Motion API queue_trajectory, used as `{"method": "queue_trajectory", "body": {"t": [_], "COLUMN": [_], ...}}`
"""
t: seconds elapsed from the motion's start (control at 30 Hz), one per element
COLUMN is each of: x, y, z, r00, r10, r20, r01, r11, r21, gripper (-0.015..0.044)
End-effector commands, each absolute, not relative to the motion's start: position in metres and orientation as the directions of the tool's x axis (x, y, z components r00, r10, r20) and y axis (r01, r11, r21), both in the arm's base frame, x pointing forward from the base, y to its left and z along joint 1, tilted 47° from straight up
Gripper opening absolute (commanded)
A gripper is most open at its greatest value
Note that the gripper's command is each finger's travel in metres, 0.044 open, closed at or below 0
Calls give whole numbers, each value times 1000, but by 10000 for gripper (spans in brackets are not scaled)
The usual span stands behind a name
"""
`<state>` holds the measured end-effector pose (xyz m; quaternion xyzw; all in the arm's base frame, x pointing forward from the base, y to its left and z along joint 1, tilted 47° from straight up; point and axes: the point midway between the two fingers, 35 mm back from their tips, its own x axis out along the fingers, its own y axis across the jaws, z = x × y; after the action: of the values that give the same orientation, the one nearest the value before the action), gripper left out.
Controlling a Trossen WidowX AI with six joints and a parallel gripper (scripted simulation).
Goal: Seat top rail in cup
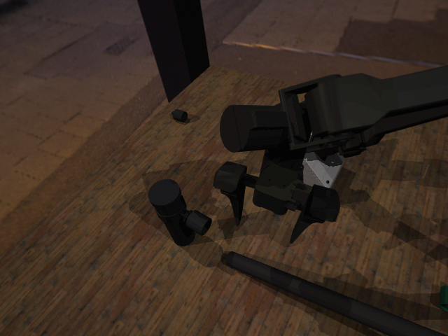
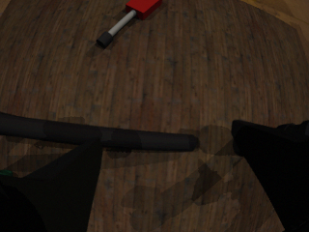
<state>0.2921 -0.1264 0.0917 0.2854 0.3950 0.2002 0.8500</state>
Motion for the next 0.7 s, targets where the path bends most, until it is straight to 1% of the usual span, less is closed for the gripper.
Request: {"method": "queue_trajectory", "body": {"t": [0.0,0.2,0.3,0.4,0.5,0.57,0.67], "x": [288,288,291,299,306,311,316], "y": [-122,-122,-116,-101,-84,-72,-53], "z": [111,111,108,101,93,87,78], "r00": [614,614,589,522,439,379,285], "r10": [567,567,583,621,658,678,701], "r20": [-549,-549,-559,-584,-612,-630,-653], "r01": [5,5,-71,-268,-511,-663,-850], "r11": [693,693,727,770,743,674,500], "r21": [721,721,683,579,433,327,167], "gripper": [440,440,440,440,440,440,440]}}
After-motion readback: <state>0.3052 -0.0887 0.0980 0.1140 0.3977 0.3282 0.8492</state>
